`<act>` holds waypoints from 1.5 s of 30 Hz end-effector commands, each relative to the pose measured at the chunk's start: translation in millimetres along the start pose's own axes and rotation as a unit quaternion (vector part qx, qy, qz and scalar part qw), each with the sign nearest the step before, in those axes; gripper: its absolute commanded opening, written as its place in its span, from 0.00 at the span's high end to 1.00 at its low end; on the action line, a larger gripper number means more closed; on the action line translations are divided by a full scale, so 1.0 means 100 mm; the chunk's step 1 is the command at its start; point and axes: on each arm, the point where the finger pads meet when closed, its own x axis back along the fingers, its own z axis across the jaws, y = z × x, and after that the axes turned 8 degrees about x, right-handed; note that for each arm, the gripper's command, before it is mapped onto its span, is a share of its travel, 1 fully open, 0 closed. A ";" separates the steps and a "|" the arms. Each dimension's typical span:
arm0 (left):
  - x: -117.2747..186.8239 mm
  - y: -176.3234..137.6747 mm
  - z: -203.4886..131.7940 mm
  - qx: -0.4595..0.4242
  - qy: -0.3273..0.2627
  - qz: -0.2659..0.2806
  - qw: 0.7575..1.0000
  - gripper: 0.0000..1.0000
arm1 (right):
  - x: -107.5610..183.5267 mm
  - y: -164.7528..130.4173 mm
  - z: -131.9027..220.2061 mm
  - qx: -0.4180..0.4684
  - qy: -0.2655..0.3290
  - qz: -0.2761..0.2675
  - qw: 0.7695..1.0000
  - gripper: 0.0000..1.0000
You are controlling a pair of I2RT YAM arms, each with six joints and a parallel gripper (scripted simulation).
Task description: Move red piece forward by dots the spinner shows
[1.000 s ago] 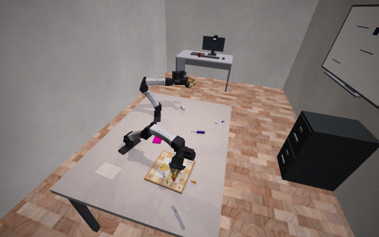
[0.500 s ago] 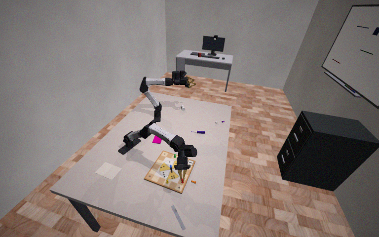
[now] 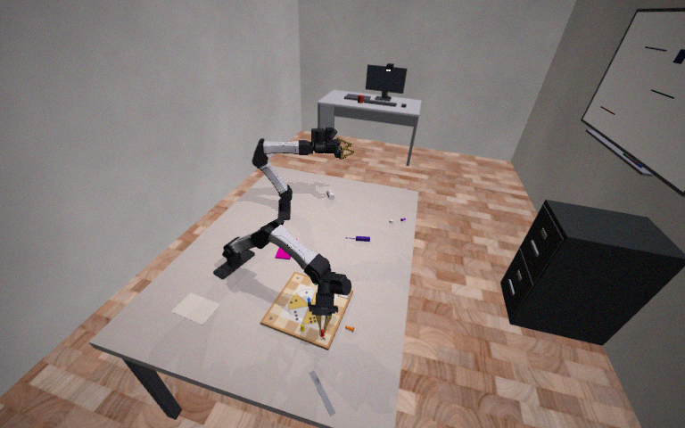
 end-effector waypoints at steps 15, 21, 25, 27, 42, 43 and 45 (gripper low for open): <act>0.01 0.04 -0.01 0.000 -0.001 -0.005 1.000 0.00 | -0.03 0.00 0.02 -0.007 0.003 -0.004 1.000 1.00; 0.01 0.04 -0.01 0.000 -0.001 -0.005 1.000 0.00 | -0.10 -0.04 0.06 -0.014 0.007 -0.013 1.000 1.00; 0.01 0.04 -0.01 0.000 -0.001 -0.005 1.000 0.00 | -0.13 -0.07 0.07 -0.015 0.007 -0.014 1.000 1.00; 0.01 0.04 -0.01 0.000 -0.001 -0.005 1.000 0.00 | -0.15 -0.09 0.07 -0.014 0.007 -0.014 1.000 1.00; 0.01 0.04 -0.01 0.000 -0.001 -0.005 1.000 0.00 | -0.20 -0.15 0.07 -0.011 0.005 -0.010 1.000 1.00; 0.01 0.04 -0.01 0.000 -0.001 -0.005 1.000 0.00 | -0.21 -0.17 0.08 -0.011 0.006 -0.011 1.000 1.00; 0.01 0.04 -0.01 0.000 -0.001 -0.005 1.000 0.00 | -0.20 -0.17 0.06 -0.007 0.001 -0.007 1.000 0.77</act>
